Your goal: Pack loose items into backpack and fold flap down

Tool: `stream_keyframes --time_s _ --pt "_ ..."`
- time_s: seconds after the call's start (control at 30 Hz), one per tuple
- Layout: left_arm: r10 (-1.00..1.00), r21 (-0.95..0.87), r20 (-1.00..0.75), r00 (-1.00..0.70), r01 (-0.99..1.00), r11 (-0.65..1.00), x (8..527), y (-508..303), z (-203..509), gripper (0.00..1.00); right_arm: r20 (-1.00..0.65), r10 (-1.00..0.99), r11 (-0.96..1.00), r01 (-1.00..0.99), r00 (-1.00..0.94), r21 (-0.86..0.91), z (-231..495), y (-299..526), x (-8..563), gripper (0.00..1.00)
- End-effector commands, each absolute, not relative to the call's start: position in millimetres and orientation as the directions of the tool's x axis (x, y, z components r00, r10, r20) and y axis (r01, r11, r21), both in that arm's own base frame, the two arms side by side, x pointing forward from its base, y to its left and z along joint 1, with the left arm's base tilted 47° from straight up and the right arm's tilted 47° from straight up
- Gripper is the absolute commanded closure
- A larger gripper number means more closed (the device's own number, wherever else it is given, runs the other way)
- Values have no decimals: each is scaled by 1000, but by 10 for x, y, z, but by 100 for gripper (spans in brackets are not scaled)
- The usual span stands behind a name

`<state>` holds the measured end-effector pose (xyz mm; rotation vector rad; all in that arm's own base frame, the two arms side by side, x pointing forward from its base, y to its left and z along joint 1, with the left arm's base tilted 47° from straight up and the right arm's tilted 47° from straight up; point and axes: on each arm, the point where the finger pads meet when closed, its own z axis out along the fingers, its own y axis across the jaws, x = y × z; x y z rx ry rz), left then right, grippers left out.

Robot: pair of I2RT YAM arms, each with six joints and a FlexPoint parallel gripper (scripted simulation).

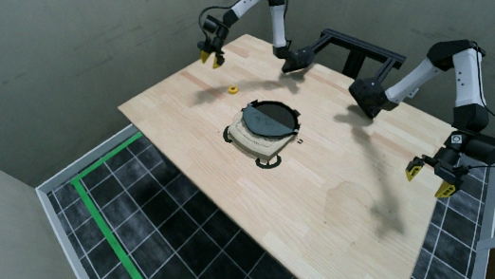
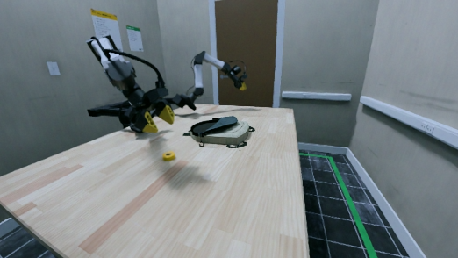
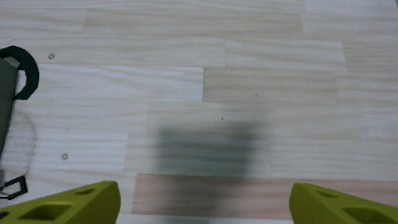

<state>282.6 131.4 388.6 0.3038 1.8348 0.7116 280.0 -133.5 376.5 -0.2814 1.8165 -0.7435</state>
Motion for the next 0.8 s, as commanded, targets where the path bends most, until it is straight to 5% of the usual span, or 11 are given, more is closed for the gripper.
stream_keyframes --time_s 0.0,0.43,0.77 --pt "533 609 -764 -363 -134 782 2810 1294 3945 10 -813 -460 783 268 -358 -561 3471 -1337 2742 21" --pt "533 609 -764 -363 -134 782 2810 1294 3945 10 -929 -206 749 561 -308 -353 2146 -1466 2680 21" --pt "533 609 -764 -363 -134 782 2810 1294 3945 10 -935 -212 739 580 -284 -344 2369 -1572 2707 21"
